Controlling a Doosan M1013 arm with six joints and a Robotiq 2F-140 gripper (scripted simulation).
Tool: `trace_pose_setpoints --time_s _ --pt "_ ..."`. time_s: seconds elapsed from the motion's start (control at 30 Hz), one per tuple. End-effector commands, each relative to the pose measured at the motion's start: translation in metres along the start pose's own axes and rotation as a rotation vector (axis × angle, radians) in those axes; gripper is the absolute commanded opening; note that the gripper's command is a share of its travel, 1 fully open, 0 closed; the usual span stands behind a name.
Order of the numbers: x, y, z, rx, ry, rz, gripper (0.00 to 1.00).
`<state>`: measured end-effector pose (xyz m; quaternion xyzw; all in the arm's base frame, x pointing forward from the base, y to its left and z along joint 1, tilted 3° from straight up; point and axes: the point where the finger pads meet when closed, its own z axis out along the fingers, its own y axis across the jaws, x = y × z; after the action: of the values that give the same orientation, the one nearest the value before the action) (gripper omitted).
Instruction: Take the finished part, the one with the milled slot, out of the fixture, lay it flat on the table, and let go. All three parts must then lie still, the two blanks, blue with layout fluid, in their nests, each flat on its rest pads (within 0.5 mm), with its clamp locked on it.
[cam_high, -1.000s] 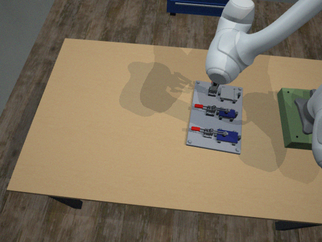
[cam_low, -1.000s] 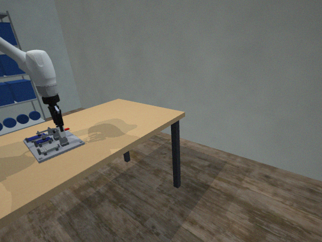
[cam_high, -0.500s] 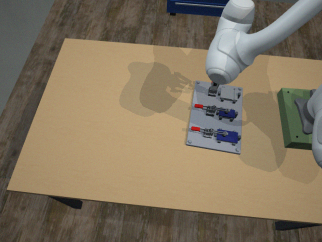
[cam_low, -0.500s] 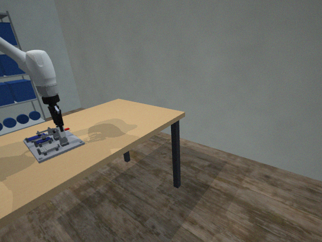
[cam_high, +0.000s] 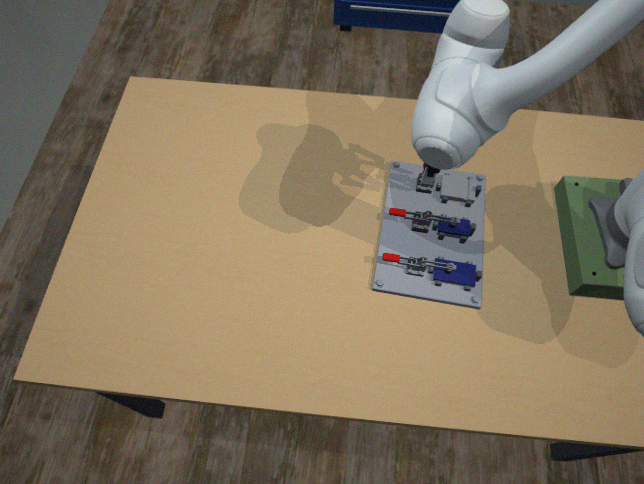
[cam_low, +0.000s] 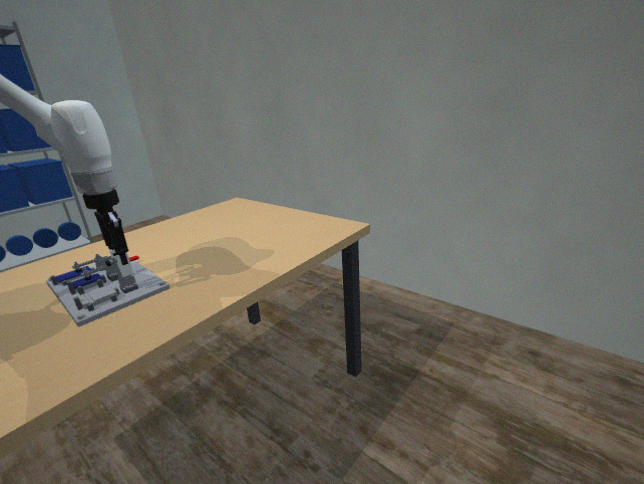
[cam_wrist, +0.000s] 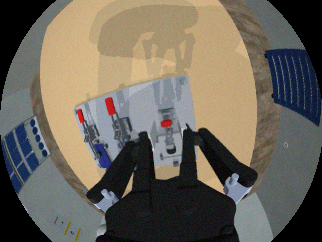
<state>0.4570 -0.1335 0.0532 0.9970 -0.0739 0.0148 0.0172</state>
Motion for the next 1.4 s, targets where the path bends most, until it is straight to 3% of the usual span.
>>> trace_pose_setpoints --time_s 0.0,0.87,1.37 --pt "-0.001 -0.001 0.000 0.003 0.001 -0.004 0.28" --pt "0.002 0.000 -0.001 -0.001 0.005 -0.007 0.28" --pt "0.002 0.000 -0.030 -0.001 0.005 -0.007 0.28"
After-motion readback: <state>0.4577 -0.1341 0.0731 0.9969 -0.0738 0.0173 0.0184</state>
